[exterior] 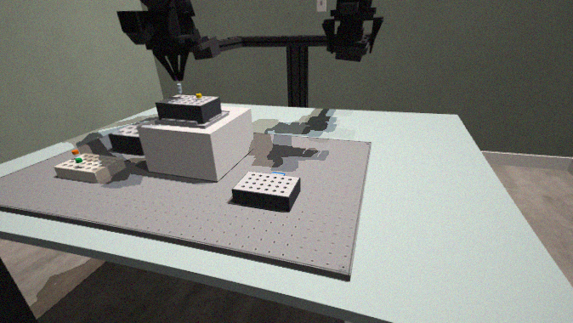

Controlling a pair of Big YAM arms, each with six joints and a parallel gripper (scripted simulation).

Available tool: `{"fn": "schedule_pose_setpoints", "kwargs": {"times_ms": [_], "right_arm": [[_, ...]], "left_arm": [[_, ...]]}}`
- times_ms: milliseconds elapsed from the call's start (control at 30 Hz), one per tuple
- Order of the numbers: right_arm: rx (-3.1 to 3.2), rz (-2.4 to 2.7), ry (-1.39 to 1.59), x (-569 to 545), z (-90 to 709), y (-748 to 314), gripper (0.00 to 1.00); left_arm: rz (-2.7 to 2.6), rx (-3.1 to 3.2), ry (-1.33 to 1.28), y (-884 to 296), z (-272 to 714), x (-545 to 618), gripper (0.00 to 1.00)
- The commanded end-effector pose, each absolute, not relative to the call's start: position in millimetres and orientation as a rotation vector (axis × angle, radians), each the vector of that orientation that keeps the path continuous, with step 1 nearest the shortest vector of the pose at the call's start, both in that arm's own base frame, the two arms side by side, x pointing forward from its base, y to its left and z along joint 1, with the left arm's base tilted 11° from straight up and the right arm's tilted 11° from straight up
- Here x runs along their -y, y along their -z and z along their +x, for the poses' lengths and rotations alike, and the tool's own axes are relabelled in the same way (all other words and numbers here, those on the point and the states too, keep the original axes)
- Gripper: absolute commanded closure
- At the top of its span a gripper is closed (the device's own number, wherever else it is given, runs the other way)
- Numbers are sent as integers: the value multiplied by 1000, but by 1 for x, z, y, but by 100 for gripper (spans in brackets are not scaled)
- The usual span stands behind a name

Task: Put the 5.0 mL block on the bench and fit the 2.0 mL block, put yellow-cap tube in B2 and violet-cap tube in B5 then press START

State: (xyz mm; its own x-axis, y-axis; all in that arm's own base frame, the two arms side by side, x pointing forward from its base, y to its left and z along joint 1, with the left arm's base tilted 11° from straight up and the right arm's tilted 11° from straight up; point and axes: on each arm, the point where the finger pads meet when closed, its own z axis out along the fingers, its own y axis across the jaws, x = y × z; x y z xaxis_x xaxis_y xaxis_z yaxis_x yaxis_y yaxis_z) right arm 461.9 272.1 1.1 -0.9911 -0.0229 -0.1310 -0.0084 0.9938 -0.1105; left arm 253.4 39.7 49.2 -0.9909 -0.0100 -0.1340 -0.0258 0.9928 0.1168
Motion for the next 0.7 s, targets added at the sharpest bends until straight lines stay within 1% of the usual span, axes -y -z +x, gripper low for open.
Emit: {"fn": "schedule_pose_setpoints", "kwargs": {"times_ms": [0,367,667], "right_arm": [[-2974,-54,140,-288,477,-5,91],[-2993,-55,159,-283,471,10,91],[-2973,-50,137,-285,474,-4,91]], "left_arm": [[-12,-2973,-175,-62,268,-40,0],[-12,-2973,-174,-61,267,-40,0],[-13,-2974,-174,-61,267,-40,0]]}}
